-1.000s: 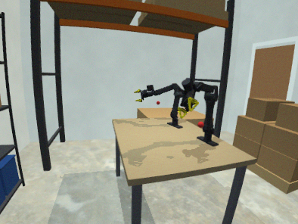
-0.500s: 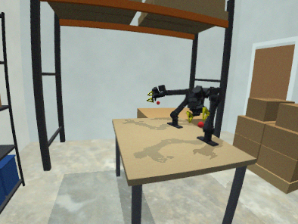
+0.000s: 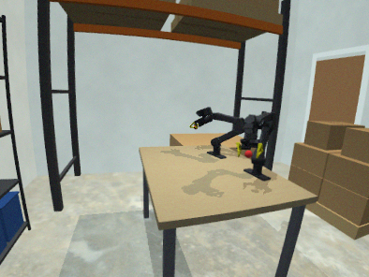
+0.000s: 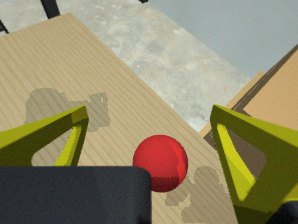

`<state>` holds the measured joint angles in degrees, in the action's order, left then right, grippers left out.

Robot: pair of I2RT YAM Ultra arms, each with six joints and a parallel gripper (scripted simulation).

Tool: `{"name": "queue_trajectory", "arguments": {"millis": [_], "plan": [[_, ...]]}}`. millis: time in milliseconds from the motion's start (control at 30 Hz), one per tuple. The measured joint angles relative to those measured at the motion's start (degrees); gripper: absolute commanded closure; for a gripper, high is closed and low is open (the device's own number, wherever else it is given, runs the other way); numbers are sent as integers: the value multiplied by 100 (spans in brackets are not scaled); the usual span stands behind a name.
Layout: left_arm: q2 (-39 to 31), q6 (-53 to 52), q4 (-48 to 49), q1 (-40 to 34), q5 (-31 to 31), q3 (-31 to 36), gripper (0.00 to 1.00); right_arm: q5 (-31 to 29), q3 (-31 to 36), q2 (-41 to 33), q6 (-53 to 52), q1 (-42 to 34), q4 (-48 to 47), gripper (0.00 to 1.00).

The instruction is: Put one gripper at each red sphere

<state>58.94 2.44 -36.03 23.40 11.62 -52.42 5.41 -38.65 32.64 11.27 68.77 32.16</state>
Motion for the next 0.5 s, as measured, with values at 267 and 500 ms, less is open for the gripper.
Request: {"name": "queue_trajectory", "arguments": {"millis": [267,500], "plan": [[-201,365,184,33,-55,269,0,-455,0,-149,-863,-31,691,0],[-234,479,243,37,-63,323,0,-636,0,-208,-1130,-92,890,0]]}}
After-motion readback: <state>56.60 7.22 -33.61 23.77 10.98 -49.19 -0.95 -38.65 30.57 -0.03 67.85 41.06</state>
